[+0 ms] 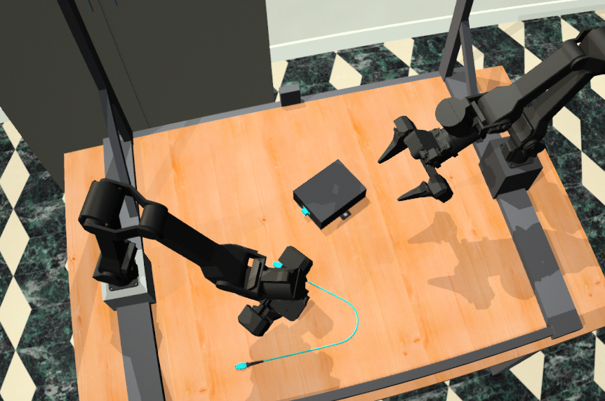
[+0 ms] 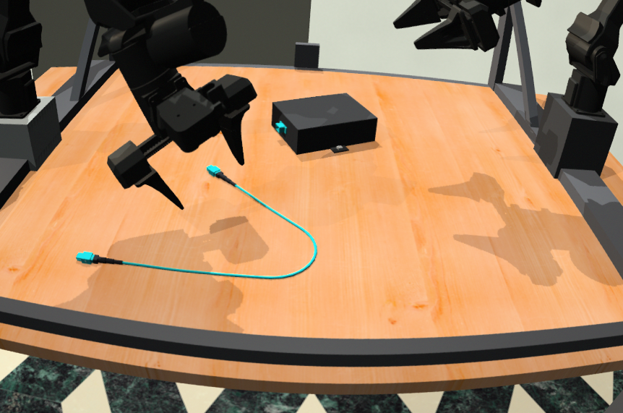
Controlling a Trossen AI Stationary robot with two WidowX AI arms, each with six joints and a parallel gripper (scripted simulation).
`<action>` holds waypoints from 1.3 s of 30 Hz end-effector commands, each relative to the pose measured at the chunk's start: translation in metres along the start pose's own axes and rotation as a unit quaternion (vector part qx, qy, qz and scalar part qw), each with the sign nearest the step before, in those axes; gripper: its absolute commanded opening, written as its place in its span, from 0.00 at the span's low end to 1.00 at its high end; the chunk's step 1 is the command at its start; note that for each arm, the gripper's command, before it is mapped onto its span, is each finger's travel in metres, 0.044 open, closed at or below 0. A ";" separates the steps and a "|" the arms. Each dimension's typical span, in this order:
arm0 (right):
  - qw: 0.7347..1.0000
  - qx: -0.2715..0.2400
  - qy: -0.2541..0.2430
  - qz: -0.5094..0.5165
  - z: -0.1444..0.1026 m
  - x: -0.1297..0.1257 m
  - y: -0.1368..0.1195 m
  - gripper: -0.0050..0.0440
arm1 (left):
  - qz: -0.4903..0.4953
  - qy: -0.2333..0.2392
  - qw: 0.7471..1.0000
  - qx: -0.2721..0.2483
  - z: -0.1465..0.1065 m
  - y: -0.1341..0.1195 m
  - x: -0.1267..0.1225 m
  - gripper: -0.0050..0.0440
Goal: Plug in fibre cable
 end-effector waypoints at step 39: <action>0.732 0.178 -0.003 0.657 0.032 0.042 -0.046 1.00 | -0.001 -0.003 1.000 -0.009 -0.002 0.005 -0.002 1.00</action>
Point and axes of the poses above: on each arm, the point midway between the two fingers, 35 mm back from their tips, its own z axis out along the fingers, its own x axis across the jaws, y = z × x, the point moved 10 cm from there along -z, back along the fingers, and after that the axes turned 14 degrees about -z, right-handed, at the moved point
